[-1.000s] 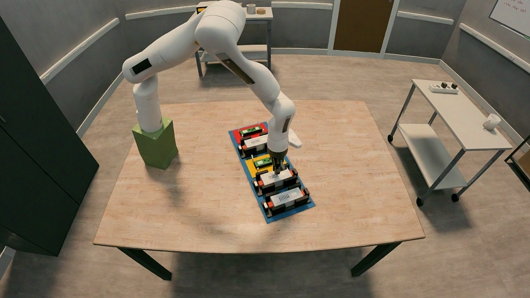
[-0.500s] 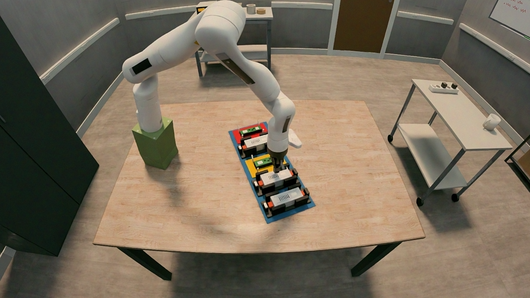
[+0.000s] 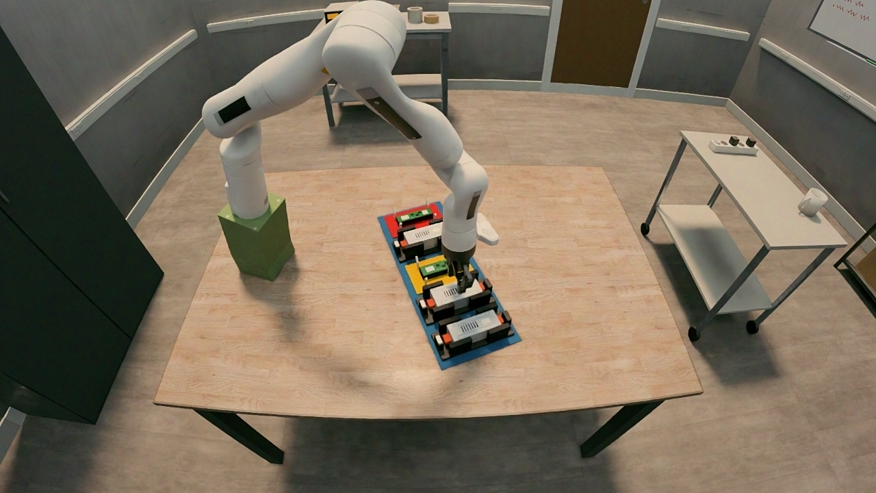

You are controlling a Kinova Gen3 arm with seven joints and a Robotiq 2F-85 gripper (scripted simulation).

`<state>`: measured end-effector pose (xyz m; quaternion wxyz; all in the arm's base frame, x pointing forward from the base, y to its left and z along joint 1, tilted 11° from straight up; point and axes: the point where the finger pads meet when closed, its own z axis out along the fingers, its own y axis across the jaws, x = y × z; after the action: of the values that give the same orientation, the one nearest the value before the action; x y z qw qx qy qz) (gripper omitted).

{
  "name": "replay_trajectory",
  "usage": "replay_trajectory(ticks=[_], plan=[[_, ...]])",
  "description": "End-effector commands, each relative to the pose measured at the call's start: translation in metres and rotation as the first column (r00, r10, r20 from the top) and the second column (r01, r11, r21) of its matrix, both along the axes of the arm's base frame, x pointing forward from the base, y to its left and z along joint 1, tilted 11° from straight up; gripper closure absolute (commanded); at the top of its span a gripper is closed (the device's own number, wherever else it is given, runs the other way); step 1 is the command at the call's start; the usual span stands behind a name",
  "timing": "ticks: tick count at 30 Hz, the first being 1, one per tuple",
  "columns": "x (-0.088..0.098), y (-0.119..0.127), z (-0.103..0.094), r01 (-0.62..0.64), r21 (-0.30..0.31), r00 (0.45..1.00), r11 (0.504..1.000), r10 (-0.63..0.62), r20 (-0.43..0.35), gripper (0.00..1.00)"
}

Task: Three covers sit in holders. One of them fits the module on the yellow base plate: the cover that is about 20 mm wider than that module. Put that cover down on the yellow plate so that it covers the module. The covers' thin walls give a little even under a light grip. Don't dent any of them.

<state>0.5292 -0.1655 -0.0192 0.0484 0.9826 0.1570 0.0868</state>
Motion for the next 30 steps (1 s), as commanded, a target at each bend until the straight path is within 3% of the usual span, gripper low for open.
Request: replay_trajectory(ticks=[1, 30], plan=[[0.0006, -0.0002, 0.0010, 0.000, -0.001, 1.000, 1.000, 0.000, 0.002, 0.00], [0.0019, -0.0006, -0.0056, 0.000, -0.001, 1.000, 1.000, 0.000, 0.002, 0.00]])
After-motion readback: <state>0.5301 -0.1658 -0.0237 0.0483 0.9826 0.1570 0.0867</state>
